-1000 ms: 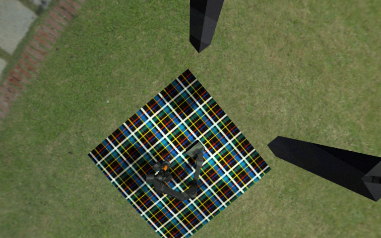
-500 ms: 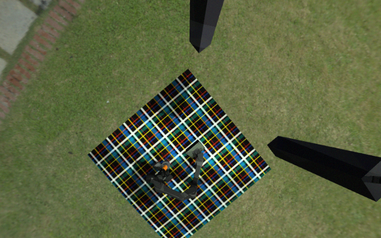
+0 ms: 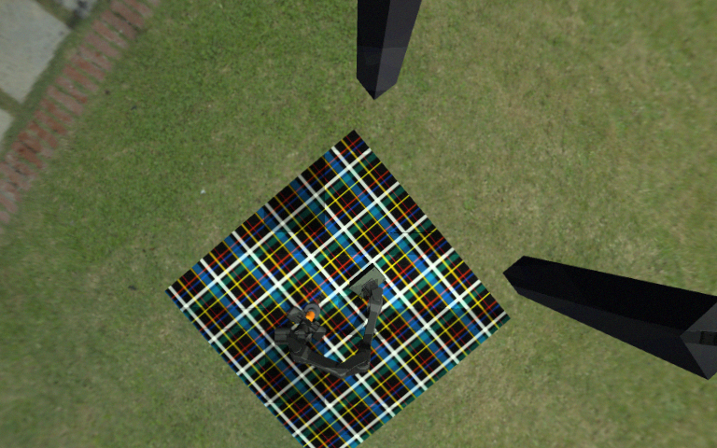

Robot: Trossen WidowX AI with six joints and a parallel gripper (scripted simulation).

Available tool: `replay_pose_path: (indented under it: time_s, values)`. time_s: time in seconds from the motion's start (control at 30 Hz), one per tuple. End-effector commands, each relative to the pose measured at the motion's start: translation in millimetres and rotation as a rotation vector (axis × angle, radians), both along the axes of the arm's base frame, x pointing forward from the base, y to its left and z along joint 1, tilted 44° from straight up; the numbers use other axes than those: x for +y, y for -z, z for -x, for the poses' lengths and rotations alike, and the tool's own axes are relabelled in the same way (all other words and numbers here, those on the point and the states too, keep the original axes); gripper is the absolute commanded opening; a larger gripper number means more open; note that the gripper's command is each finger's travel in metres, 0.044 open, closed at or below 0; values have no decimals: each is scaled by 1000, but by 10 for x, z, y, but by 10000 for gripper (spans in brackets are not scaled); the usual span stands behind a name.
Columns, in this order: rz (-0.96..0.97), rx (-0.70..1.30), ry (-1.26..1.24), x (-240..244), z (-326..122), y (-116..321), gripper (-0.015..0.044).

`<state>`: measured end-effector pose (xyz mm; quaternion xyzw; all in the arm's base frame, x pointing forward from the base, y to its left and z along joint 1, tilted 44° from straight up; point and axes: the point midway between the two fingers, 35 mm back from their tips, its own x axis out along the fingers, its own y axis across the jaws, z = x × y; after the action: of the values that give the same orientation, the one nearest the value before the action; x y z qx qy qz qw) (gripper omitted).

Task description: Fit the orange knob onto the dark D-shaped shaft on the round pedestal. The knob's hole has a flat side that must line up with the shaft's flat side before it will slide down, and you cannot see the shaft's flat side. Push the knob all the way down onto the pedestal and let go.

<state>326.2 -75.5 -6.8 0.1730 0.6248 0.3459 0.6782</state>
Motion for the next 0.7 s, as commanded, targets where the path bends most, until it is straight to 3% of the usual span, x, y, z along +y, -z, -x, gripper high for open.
replay_pose_path:
  time_s: [0.0,0.67]
  values:
    - [0,-19,-11,9,-15,8,0]
    - [0,-19,-11,17,17,16,0]
